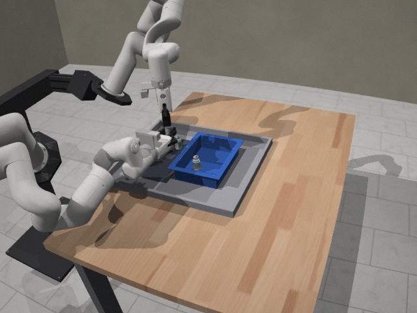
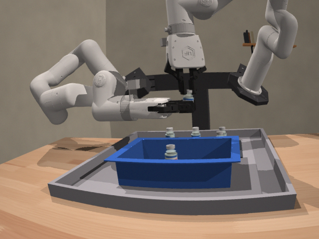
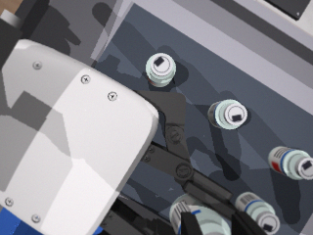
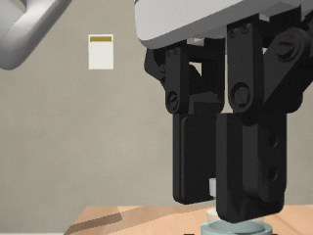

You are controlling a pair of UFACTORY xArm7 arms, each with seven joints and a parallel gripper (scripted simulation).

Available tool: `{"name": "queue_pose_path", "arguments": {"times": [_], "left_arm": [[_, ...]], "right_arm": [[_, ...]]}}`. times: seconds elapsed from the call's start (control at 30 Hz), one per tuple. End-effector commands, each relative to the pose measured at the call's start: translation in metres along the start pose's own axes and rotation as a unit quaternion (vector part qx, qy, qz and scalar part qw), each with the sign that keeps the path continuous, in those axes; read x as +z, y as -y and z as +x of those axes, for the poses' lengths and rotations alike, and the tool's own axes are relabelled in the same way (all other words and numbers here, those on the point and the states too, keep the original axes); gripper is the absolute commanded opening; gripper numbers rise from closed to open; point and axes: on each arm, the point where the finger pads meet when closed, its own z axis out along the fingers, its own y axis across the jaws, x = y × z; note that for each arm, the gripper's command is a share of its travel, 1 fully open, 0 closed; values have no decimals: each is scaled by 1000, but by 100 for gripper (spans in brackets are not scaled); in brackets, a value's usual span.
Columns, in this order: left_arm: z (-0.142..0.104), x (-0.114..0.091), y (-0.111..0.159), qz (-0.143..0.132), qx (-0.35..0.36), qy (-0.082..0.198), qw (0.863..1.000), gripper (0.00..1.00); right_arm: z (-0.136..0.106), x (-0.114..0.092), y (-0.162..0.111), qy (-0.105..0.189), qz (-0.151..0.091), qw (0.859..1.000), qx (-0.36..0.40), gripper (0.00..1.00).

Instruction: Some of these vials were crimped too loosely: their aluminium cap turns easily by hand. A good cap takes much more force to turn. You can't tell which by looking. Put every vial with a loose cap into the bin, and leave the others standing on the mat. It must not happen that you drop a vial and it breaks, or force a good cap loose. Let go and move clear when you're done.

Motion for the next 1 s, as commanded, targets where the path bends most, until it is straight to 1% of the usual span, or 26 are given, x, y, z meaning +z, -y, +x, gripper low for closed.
{"name": "queue_pose_path", "arguments": {"times": [0.0,0.13,0.17,0.63,0.73,0.97], "left_arm": [[0,-2,2,3,-17,0,1000,23],[0,-2,2,3,-25,0,1000,23],[0,-2,2,3,-14,0,1000,23],[-1,-2,1,3,-68,1,998,23],[0,-2,1,3,-58,0,998,23],[0,-2,2,3,-85,0,996,23]], "right_arm": [[3,1,0,-2,1,1000,-2,0],[3,1,0,-2,1,1000,-2,0],[3,0,0,-2,0,1000,-2,0],[3,0,0,-2,0,1000,-2,0],[3,0,0,-2,0,1000,-2,0],[3,1,0,-2,0,1000,-2,0]]}}
